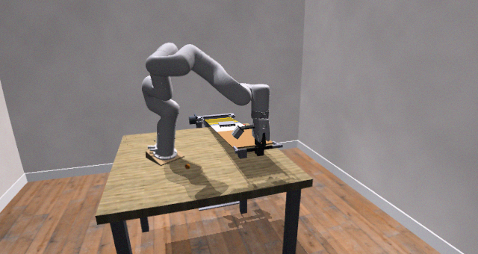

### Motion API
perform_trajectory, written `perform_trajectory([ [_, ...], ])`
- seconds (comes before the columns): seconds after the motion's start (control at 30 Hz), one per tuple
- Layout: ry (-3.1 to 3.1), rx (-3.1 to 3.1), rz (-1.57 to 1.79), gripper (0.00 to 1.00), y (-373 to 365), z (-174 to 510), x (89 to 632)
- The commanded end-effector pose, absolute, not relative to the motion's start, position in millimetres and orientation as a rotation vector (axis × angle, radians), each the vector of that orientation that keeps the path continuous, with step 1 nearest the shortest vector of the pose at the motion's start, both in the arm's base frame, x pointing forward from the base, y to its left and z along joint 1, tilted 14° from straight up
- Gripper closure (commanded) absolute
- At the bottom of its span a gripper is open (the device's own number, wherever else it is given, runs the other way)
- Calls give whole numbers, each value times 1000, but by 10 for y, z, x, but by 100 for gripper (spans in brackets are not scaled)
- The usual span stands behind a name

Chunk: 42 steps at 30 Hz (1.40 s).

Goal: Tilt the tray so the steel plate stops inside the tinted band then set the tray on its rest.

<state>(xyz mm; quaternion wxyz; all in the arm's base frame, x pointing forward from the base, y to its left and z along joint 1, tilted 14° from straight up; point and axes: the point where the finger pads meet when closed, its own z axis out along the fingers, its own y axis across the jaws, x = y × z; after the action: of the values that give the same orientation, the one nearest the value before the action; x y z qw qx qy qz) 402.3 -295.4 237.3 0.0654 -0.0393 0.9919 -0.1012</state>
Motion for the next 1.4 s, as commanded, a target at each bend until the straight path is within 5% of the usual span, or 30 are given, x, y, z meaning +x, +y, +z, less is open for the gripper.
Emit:
perform_trajectory([
  [0.0, 2988, -119, -308, 100, -2744, 2963, 3939],
  [0.27, 2988, -119, -308, 100, -2942, 2433, 4026],
  [1.37, 2988, -119, -308, 100, -2964, 2370, 4036],
])
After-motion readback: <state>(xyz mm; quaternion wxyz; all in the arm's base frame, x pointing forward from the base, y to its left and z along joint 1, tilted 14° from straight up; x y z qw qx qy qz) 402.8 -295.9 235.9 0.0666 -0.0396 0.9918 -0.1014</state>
